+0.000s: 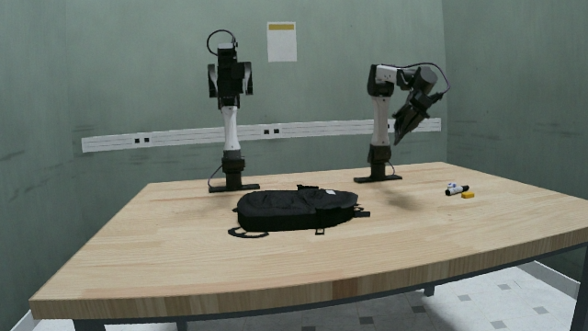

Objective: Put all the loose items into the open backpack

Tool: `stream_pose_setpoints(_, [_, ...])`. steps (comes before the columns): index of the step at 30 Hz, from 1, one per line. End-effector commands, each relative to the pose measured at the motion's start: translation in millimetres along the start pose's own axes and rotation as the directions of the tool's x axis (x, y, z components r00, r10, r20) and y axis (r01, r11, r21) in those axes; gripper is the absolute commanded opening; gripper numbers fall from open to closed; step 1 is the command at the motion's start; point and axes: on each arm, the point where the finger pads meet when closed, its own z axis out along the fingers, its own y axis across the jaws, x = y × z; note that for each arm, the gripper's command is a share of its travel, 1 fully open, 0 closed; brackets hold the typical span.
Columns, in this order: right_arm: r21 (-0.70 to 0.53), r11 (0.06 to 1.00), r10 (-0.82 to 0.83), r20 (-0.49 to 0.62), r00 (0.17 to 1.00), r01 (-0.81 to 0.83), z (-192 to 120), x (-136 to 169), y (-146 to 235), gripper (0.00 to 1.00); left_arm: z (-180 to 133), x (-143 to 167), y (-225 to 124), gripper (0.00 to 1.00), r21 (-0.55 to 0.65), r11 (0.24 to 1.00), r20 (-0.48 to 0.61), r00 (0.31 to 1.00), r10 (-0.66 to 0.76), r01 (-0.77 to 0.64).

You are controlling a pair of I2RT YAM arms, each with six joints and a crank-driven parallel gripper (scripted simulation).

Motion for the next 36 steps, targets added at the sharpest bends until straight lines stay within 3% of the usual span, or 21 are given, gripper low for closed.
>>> stream_pose_setpoints(1, [-0.002, 1.000, -0.002, 0.014, 1.000, 0.002, -1, -5, 0, 0.90, 14, 14, -12, 0.00, 0.079, 0.996, -0.136, 0.990, -0.030, 0.041])
stream_pose_setpoints(7, [-0.002, 1.000, -0.002, 0.014, 1.000, 0.002, -1, -5, 0, 0.90, 44, 32, -12, 0.00, 0.140, 0.981, -0.308, 0.948, -0.083, 0.132])
stream_pose_setpoints(9, [-0.002, 1.000, -0.002, 0.014, 1.000, 0.002, -1, -5, 0, 0.90, 44, 32, -12, 0.00, 0.140, 0.981, -0.308, 0.948, -0.083, 0.132])
stream_pose_setpoints(16, [-0.002, 1.000, -0.002, 0.014, 1.000, 0.002, -1, -5, 0, 0.90, 80, 54, -12, 0.00, 0.188, 0.950, -0.503, 0.855, -0.126, 0.250])
stream_pose_setpoints(24, [-0.002, 1.000, -0.002, 0.014, 1.000, 0.002, -1, -5, 0, 0.90, 114, 82, 22, 0.00, 0.179, 0.948, -0.505, 0.852, -0.141, 0.263])
stream_pose_setpoints(26, [-0.002, 1.000, -0.002, 0.014, 1.000, 0.002, -1, -5, 0, 0.90, 114, 82, 22, 0.00, 0.179, 0.948, -0.505, 0.852, -0.141, 0.263])
stream_pose_setpoints(28, [-0.002, 1.000, -0.002, 0.014, 1.000, 0.002, -1, -5, 0, 0.90, 106, 62, 12, 0.00, 0.212, 0.954, -0.448, 0.889, -0.097, 0.211])
stream_pose_setpoints(36, [-0.002, 1.000, -0.002, 0.014, 1.000, 0.002, -1, -5, 0, 0.90, 135, 93, 12, 0.00, 0.162, 0.951, -0.512, 0.847, -0.146, 0.262])
